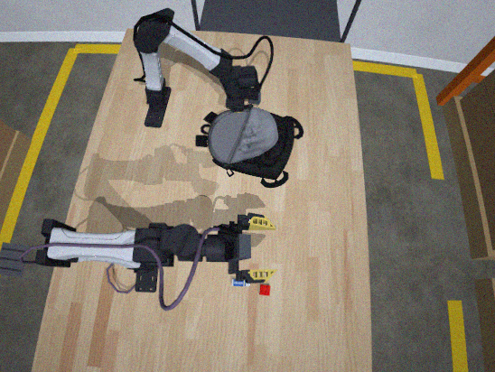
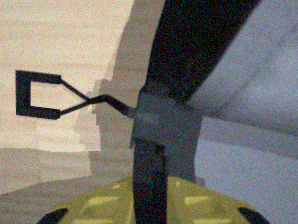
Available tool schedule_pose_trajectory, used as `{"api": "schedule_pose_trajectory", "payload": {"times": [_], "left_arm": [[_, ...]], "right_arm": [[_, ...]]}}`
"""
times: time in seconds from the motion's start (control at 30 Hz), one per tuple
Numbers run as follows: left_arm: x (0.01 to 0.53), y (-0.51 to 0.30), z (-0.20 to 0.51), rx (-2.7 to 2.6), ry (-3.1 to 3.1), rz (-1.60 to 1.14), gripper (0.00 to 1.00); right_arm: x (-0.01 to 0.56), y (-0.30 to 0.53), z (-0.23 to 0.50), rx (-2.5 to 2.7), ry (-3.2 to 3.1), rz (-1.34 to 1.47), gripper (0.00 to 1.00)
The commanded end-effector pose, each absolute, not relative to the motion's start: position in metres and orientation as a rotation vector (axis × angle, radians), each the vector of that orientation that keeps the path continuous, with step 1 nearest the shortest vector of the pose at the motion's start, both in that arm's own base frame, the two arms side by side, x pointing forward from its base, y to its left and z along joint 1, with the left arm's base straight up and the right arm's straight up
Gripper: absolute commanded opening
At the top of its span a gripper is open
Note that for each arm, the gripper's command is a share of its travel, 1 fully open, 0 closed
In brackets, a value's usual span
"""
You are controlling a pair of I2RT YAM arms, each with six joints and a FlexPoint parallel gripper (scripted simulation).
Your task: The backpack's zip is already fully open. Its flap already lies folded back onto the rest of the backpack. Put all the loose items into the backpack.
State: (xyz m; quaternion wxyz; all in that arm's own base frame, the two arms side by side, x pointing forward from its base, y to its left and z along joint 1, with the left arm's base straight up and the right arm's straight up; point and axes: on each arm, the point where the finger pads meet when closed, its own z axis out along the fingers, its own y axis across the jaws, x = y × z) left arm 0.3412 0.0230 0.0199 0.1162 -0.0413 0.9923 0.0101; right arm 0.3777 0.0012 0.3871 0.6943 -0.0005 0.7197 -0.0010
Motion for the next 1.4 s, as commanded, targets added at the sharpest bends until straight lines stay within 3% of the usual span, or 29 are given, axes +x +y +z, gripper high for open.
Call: {"api": "schedule_pose_trajectory", "payload": {"times": [0.0,1.37], "left_arm": [[0.3199,0.0031,0.0068,-0.068,2.984,-0.023,0.11],[0.3146,0.003,0.0055,-0.045,2.986,-0.024,0.11]], "right_arm": [[0.3761,0.001,0.3936,-0.001,1.59,-0.004,0.9],[0.3761,0.001,0.3936,-0.001,1.59,-0.004,0.9]]}}
